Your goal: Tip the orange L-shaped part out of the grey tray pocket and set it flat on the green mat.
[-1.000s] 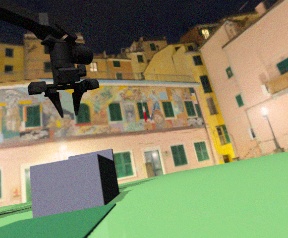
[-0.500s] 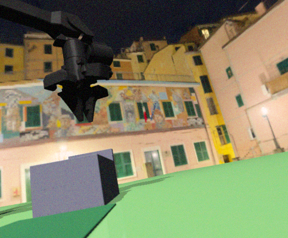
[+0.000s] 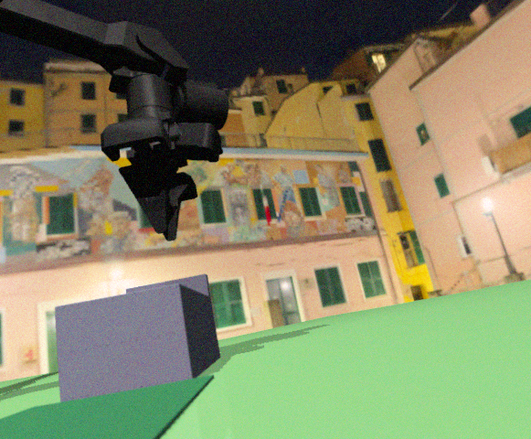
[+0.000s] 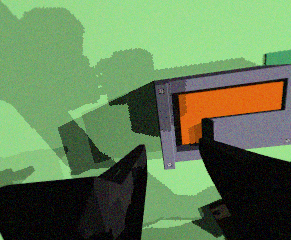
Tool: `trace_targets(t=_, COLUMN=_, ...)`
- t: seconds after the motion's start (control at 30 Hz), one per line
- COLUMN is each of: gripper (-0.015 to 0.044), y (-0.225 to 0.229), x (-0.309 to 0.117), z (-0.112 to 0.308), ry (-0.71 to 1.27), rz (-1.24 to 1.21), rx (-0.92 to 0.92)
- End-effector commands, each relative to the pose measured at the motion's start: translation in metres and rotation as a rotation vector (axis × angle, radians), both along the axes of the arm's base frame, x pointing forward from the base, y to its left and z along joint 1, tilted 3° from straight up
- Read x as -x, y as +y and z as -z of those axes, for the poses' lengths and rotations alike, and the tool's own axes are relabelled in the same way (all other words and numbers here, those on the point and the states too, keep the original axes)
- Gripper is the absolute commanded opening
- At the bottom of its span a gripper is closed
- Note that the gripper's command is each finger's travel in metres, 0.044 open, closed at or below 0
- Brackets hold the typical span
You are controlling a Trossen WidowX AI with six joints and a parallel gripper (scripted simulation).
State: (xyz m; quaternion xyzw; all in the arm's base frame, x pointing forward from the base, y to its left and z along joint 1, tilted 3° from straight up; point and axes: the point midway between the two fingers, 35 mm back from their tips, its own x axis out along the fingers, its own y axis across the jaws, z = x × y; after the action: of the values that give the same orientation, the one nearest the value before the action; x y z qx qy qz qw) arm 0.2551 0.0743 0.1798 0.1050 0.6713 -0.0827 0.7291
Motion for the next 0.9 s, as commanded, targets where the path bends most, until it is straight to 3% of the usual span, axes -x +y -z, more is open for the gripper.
trace_targets(t=0.0, gripper=0.018, y=-0.001, x=-0.002, z=0.023, ry=0.011, rz=-0.008, rx=0.011)
trace_targets(t=0.17, gripper=0.018, y=-0.002, x=-0.003, z=0.067, ry=0.012, rz=-0.008, rx=0.01)
trace_targets(t=0.87, gripper=0.018, y=-0.001, x=-0.005, z=0.091, ry=0.012, rz=-0.008, rx=0.01)
